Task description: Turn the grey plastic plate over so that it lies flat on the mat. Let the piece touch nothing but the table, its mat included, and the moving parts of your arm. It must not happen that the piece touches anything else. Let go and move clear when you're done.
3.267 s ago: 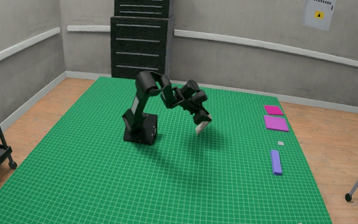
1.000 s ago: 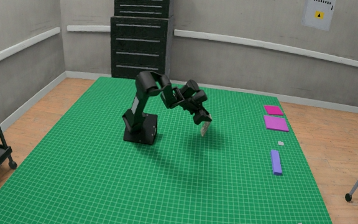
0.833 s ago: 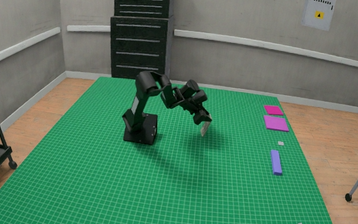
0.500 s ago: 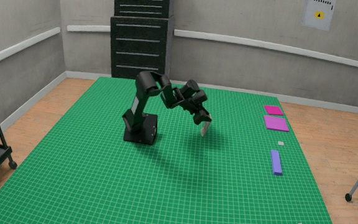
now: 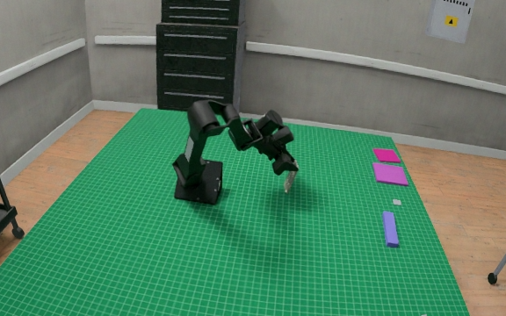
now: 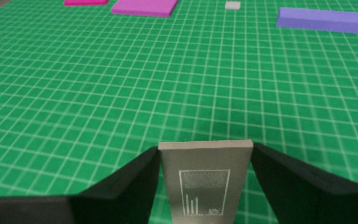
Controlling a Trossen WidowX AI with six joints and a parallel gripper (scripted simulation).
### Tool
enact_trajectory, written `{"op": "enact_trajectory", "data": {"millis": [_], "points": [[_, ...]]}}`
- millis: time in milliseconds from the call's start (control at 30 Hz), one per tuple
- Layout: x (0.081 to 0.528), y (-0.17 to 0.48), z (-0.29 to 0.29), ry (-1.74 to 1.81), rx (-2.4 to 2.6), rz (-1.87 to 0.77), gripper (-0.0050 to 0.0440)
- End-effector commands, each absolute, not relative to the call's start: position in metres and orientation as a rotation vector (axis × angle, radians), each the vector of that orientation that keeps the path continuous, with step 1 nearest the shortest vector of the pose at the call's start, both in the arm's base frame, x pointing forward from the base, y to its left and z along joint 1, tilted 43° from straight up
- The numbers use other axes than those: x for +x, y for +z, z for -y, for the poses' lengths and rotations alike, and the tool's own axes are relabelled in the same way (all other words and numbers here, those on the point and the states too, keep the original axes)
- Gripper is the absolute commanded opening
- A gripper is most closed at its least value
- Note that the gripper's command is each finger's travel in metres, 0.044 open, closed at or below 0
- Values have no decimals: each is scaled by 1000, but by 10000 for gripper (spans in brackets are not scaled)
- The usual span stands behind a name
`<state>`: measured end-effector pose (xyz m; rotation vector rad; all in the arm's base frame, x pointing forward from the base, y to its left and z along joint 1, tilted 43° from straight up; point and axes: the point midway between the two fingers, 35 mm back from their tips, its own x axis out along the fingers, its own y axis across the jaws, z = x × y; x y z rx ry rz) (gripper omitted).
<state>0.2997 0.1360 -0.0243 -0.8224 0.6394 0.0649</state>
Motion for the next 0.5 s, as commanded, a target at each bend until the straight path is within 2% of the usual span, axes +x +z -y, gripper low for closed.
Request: {"op": "enact_trajectory", "data": {"millis": [0, 467], "points": [[301, -15, -141, 46, -803, -647, 264], [287, -13, -138, 13, -808, -726, 264]]}}
